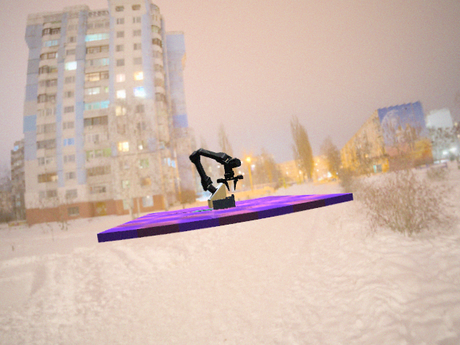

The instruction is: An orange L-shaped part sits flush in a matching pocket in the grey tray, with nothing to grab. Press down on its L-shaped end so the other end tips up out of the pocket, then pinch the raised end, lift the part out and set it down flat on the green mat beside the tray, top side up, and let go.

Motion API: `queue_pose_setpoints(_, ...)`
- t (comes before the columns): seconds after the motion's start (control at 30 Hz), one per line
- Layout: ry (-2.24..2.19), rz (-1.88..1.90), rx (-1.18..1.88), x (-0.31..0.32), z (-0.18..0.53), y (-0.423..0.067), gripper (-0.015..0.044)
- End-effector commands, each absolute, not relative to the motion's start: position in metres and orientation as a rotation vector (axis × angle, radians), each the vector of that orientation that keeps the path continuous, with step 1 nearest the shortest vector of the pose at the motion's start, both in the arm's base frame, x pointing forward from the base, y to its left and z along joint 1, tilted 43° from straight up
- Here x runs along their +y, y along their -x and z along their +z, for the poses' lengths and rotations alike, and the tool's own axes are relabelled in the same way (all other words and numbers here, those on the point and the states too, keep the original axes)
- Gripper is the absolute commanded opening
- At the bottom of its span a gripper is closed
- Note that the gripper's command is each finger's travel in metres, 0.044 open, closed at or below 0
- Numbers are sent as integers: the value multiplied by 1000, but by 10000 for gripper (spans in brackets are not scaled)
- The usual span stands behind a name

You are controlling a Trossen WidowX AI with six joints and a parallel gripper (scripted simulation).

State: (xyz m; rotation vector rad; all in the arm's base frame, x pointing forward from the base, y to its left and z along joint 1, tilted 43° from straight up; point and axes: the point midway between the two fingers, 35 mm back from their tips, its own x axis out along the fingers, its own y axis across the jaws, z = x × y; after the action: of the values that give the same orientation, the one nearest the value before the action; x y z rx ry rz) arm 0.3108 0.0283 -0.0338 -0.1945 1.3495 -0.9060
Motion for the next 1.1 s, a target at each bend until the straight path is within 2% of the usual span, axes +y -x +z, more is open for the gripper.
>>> queue_pose_setpoints(0.0, 223, -923, 1371, 0, -63, -300, 180)
queue_pose_setpoints(1.07, 224, -924, 1370, -24, -90, -297, 180)
